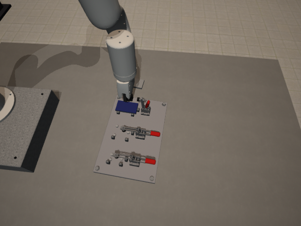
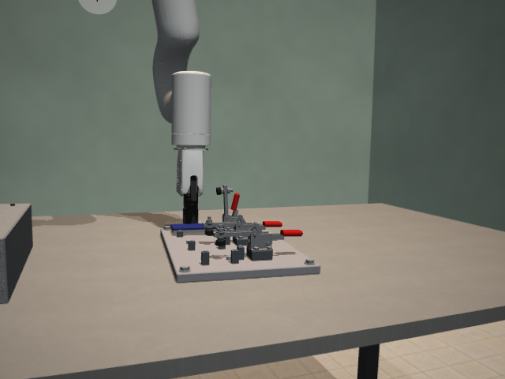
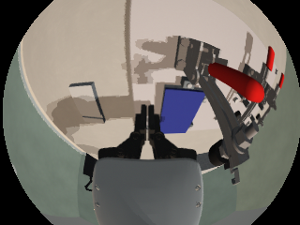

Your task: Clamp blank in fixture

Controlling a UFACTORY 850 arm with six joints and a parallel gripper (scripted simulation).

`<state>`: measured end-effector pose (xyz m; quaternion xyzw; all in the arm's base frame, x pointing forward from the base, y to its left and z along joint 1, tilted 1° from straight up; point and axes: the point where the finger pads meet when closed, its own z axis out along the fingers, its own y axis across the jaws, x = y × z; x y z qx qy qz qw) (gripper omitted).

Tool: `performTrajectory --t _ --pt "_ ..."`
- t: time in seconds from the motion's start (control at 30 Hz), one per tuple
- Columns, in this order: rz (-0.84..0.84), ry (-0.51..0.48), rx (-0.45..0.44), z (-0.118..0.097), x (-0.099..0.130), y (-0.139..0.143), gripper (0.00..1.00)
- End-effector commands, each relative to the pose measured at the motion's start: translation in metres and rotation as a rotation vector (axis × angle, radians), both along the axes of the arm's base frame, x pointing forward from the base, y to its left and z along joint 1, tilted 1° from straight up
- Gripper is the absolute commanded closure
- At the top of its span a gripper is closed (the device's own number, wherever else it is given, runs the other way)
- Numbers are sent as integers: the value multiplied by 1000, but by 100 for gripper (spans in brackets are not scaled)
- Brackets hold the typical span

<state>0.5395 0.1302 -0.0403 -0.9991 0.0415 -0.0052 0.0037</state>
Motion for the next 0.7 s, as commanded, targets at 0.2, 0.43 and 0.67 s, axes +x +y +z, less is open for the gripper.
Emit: performTrajectory --t 0.2,0.43,0.67 --pt "0 -2 0 1 1 -1 100" --pt "0 -2 0 1 1 -4 100" --pt "0 -2 0 1 1 -4 100"
